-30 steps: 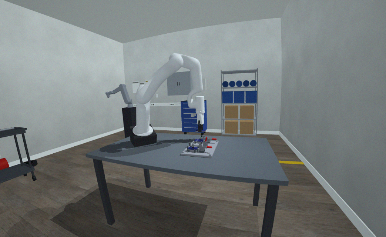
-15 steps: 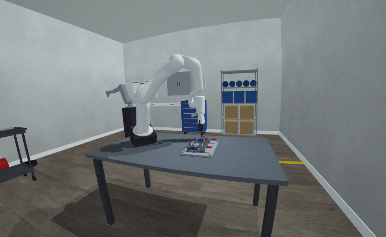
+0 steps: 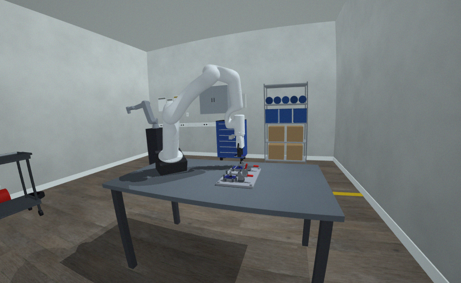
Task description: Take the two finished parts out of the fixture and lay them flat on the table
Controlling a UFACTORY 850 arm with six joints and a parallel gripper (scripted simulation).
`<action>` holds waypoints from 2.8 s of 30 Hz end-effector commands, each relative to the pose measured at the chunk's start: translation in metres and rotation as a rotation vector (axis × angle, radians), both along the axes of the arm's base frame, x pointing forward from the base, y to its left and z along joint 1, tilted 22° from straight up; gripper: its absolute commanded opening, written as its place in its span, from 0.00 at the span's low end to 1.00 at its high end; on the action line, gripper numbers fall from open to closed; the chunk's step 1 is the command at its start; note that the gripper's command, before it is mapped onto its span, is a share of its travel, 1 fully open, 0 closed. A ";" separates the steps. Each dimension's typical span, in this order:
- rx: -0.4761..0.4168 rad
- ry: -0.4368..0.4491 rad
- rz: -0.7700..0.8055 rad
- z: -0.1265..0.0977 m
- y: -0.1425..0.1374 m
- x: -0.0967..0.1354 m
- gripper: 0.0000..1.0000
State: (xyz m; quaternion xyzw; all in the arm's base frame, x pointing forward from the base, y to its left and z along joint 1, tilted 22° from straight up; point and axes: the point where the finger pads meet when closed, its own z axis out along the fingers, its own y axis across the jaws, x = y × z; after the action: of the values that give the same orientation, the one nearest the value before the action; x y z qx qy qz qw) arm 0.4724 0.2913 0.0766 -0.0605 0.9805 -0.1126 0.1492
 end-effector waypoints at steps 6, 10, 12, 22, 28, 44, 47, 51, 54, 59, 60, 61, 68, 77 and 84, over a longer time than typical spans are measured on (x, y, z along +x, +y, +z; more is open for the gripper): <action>0.001 -0.001 0.000 0.001 0.001 0.000 0.00; 0.001 -0.001 0.000 0.001 0.001 0.000 0.00; 0.001 -0.001 0.000 0.001 0.001 0.000 0.00; 0.001 -0.001 0.000 -0.003 0.000 0.002 0.00; 0.001 -0.001 0.000 -0.008 -0.001 0.003 0.00; 0.001 -0.001 0.000 -0.036 -0.007 0.012 0.00; 0.001 -0.001 0.000 -0.043 -0.009 0.015 0.00; 0.001 -0.001 0.000 -0.052 -0.011 0.018 0.00; 0.001 -0.001 0.000 -0.058 -0.012 0.020 0.00; 0.001 -0.001 0.000 -0.066 -0.014 0.022 0.00; 0.001 -0.001 0.000 -0.066 -0.014 0.022 0.00; 0.001 -0.001 0.000 -0.067 -0.014 0.023 0.00; 0.001 -0.001 0.000 -0.074 -0.015 0.025 0.00; 0.001 -0.001 0.000 -0.076 -0.016 0.026 0.00; 0.001 -0.001 0.000 -0.077 -0.016 0.026 0.00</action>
State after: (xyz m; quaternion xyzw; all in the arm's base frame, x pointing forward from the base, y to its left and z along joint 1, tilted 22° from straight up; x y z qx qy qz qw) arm 0.4978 0.2749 -0.0004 -0.0604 0.9805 -0.1125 0.1492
